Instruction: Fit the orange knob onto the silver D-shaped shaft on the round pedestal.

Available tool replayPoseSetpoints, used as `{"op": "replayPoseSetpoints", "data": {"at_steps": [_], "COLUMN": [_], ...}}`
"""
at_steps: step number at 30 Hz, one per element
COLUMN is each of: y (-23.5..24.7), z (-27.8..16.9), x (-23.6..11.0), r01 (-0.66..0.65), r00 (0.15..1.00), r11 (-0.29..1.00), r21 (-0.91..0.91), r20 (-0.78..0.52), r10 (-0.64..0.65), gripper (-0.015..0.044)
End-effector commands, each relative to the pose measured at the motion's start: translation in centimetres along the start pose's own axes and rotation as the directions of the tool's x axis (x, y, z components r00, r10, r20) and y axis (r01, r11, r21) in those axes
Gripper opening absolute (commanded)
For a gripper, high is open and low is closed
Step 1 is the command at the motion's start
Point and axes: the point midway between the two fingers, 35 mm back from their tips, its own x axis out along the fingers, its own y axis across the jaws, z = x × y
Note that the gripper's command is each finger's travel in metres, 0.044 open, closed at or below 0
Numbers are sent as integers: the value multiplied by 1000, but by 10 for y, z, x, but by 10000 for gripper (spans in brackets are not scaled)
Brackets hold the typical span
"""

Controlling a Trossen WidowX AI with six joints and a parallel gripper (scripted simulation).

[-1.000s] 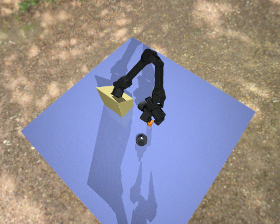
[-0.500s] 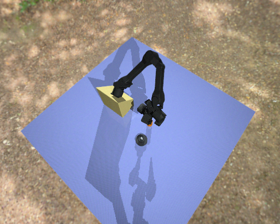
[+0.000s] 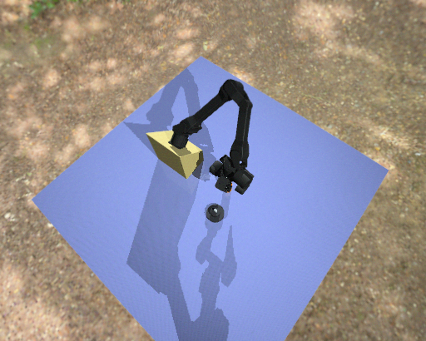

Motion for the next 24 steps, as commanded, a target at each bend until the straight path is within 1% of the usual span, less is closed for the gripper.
{"op": "replayPoseSetpoints", "data": {"at_steps": [1, 24], "y": [-2, -2], "z": [1, 0], "x": [7, 45], "r01": [6, 6], "r00": [1000, 1000], "r11": [1000, 1000], "r21": [11, 11], "r20": [-3, -5], "r10": [-6, -6], "gripper": [440, 440]}}
